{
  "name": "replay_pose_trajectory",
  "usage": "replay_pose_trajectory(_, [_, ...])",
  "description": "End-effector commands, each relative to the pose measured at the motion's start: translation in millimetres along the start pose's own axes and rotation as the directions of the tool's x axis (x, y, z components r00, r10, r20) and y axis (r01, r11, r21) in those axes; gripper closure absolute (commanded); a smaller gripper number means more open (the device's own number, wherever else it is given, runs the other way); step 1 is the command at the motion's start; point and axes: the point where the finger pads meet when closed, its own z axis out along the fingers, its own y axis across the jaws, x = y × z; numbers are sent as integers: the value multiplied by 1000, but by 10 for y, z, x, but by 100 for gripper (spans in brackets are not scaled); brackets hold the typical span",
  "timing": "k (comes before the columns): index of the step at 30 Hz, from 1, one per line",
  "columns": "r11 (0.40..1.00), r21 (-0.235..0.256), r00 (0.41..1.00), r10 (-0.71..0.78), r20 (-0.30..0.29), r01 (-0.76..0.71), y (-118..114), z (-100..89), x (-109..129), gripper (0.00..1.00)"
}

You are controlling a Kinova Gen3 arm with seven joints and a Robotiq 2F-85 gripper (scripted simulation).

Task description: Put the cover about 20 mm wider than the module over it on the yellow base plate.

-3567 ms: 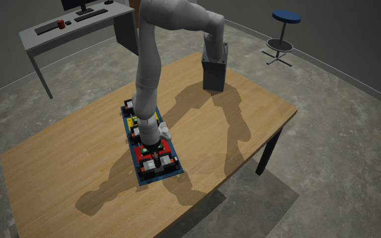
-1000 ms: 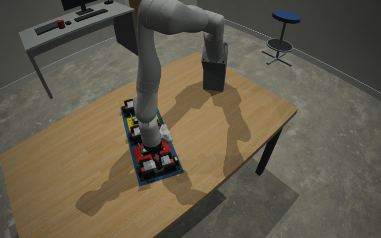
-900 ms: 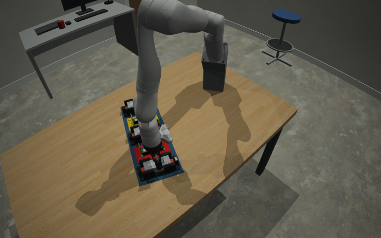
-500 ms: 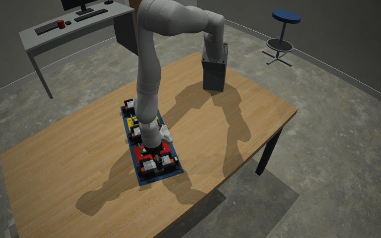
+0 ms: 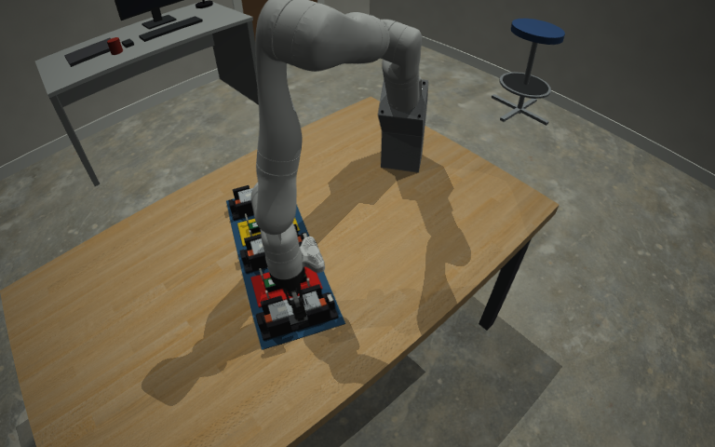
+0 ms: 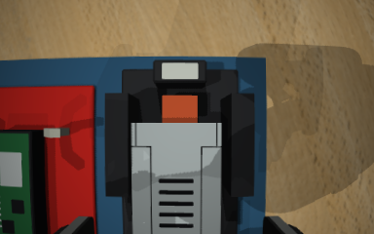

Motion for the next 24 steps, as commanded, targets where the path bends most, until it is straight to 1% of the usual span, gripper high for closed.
replay_pose_trajectory(1, [1000, -3, 1000, 0, 6, 0, 9, -2, -27, 0])
replay_pose_trajectory(12, [1000, -1, 1000, 1, 2, -1, 2, -4, -13, 0])
replay_pose_trajectory(24, [1000, -3, 1000, 0, 8, 0, 16, 4, -50, 0])
